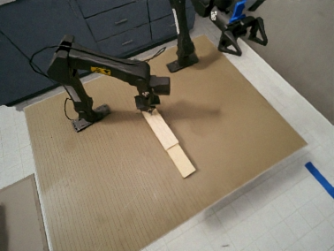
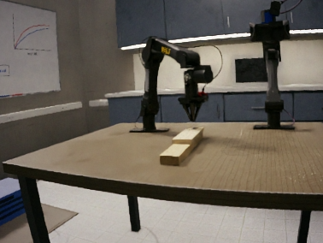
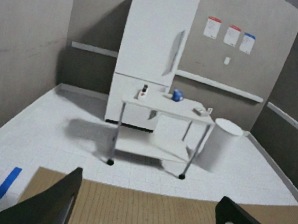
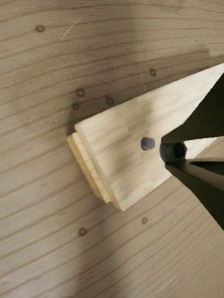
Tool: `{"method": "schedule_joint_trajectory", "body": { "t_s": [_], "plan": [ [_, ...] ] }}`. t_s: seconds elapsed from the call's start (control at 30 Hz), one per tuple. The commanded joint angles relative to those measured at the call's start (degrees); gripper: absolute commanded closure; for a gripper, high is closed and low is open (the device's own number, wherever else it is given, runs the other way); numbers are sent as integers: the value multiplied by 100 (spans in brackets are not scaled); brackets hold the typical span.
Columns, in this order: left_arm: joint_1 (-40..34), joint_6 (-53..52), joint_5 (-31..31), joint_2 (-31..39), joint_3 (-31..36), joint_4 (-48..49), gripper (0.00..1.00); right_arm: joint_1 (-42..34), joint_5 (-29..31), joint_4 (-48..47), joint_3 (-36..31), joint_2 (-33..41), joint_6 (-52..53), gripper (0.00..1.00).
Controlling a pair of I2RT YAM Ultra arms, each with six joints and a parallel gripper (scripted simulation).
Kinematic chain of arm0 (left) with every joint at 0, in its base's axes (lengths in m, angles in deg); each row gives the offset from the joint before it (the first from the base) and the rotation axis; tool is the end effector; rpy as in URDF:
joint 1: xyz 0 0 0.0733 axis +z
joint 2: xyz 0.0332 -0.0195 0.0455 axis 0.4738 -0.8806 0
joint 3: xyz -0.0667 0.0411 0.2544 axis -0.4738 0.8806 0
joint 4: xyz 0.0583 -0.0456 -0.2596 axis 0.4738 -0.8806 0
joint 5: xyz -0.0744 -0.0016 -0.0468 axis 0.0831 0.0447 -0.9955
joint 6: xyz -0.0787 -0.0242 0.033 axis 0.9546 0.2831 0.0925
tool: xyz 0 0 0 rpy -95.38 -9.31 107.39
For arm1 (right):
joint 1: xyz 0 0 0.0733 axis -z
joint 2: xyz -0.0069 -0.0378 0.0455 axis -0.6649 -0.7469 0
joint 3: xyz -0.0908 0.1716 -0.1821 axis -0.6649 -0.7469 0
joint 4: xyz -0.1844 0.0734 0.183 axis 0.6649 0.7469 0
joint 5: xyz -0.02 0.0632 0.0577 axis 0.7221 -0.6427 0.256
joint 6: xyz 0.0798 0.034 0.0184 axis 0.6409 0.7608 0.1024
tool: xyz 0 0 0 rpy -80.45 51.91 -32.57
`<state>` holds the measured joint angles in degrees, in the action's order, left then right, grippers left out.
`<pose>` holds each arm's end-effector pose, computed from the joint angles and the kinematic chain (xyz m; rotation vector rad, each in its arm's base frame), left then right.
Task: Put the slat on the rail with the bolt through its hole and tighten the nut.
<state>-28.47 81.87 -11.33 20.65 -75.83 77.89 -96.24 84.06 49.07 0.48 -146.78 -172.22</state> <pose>0.2975 0.0005 0.4012 -0.0043 1.5745 0.0011 0.1891 0.2674 0.1728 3.0824 -0.5554 -0.0027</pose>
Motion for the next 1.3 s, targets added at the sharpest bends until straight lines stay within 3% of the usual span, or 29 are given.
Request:
{"method": "schedule_joint_trajectory", "body": {
  "t_s": [0.0,1.27],
  "plan": [
    [18,-12,-37,70,2,22,0,-61,-16,126,153,133,50,88],
    [18,-12,-37,70,2,22,0,-61,-15,-347,-213,-20,34,88]
  ]
}}
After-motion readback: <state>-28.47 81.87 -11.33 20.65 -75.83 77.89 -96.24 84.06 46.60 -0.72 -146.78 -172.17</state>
